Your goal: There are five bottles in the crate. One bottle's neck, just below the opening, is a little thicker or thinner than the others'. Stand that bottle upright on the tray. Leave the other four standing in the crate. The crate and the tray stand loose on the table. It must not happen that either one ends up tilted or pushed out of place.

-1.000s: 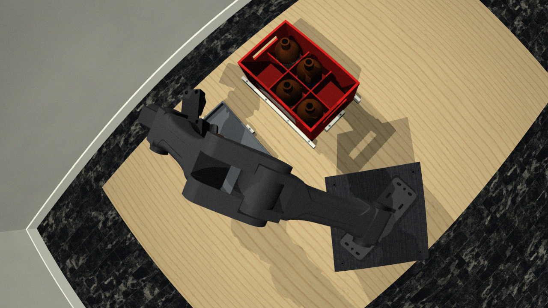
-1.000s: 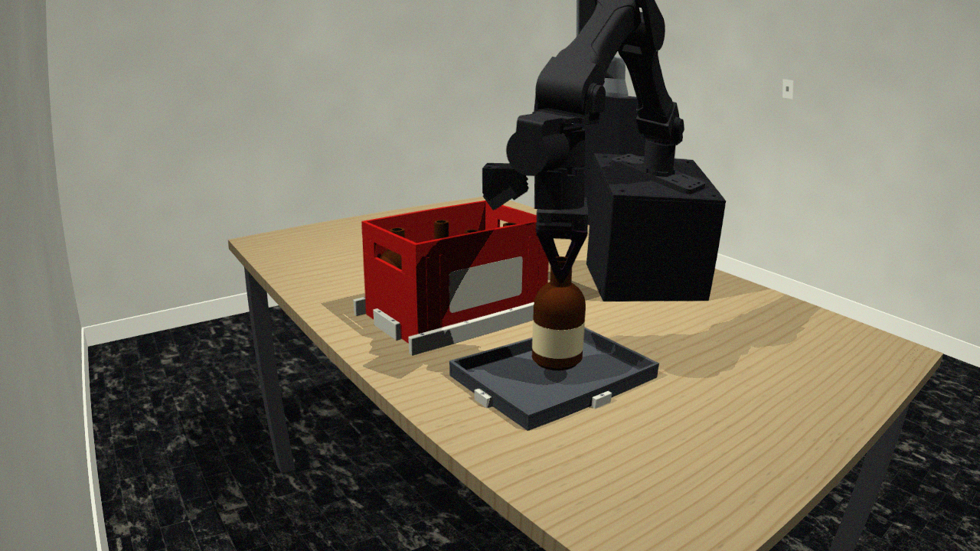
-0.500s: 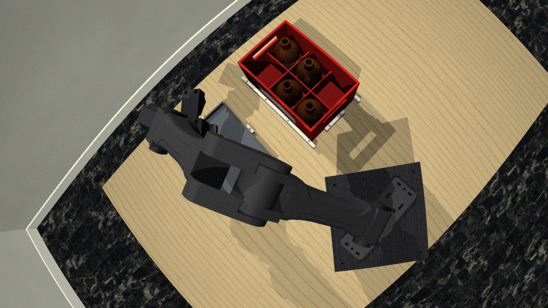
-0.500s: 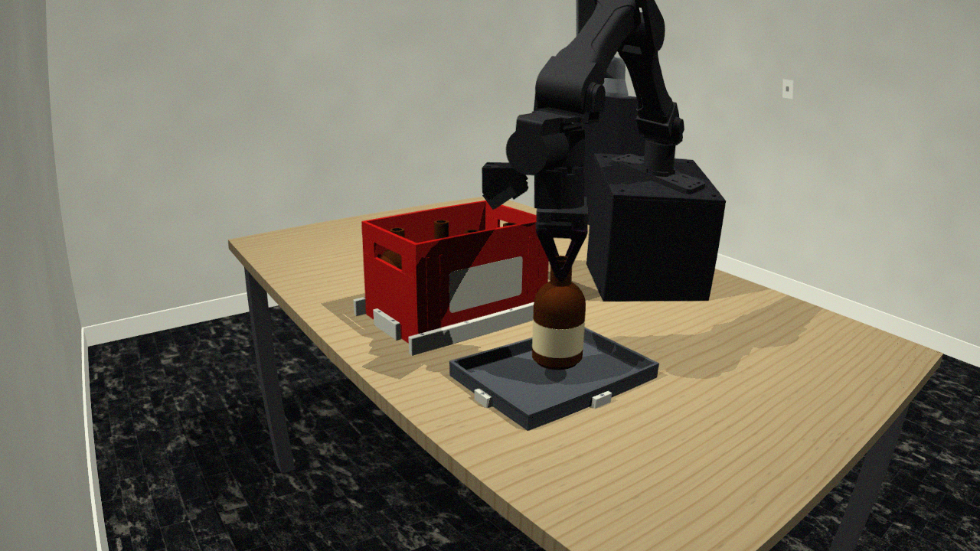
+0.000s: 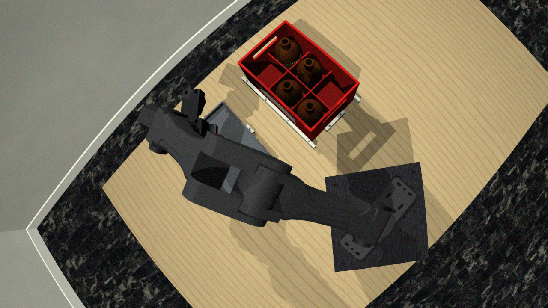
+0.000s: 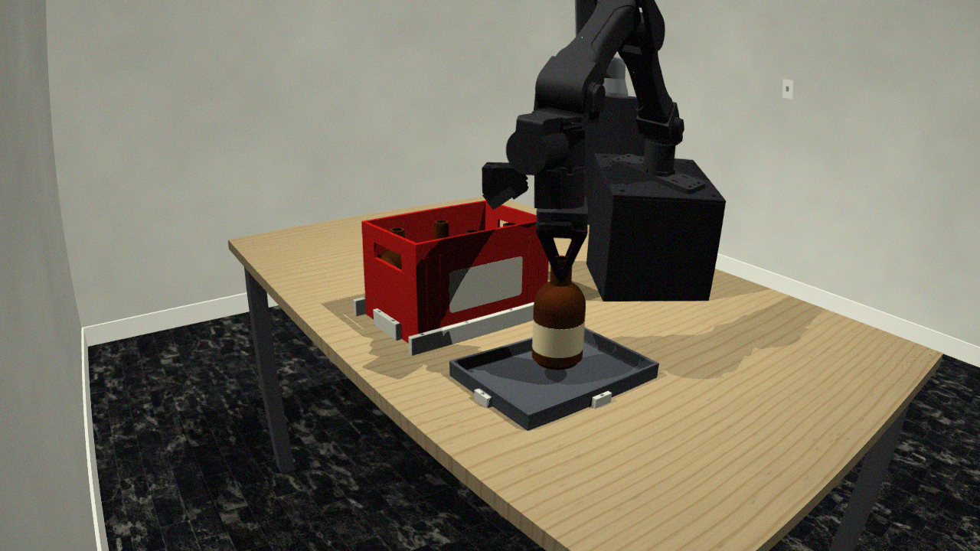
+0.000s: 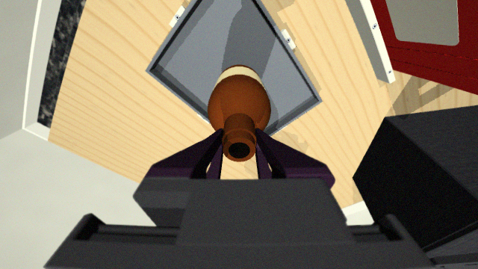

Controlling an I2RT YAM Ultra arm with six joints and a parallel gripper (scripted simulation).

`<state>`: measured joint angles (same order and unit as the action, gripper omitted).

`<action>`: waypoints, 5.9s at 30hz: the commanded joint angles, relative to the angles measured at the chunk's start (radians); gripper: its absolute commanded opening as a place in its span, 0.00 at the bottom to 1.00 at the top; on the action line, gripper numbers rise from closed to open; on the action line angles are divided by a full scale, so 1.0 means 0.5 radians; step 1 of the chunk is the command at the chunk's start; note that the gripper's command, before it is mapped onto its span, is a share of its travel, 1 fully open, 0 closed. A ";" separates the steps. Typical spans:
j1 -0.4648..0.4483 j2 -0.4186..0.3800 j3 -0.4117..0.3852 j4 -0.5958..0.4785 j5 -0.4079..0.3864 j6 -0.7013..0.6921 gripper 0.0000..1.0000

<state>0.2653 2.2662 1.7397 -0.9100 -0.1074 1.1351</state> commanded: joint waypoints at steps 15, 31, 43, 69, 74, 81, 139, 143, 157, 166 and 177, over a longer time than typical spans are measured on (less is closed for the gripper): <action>0.015 -0.053 0.089 -0.029 0.023 0.012 0.00; 0.015 -0.053 0.089 -0.029 0.023 0.012 0.00; 0.016 -0.057 0.080 -0.004 0.023 0.013 0.00; 0.009 -0.063 -0.001 0.051 0.023 0.013 0.00; 0.009 -0.063 -0.001 0.051 0.023 0.013 0.00; 0.009 -0.063 -0.001 0.051 0.023 0.013 0.00; 0.010 -0.060 -0.035 0.069 0.024 0.013 0.00; 0.010 -0.055 -0.027 0.068 0.024 0.013 0.00; 0.014 -0.040 -0.041 0.103 0.024 0.015 0.00; 0.019 -0.046 -0.056 0.131 0.023 0.016 0.00; 0.015 -0.027 -0.089 0.159 0.024 0.017 0.00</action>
<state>0.2680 2.2742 1.6974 -0.8444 -0.1062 1.1374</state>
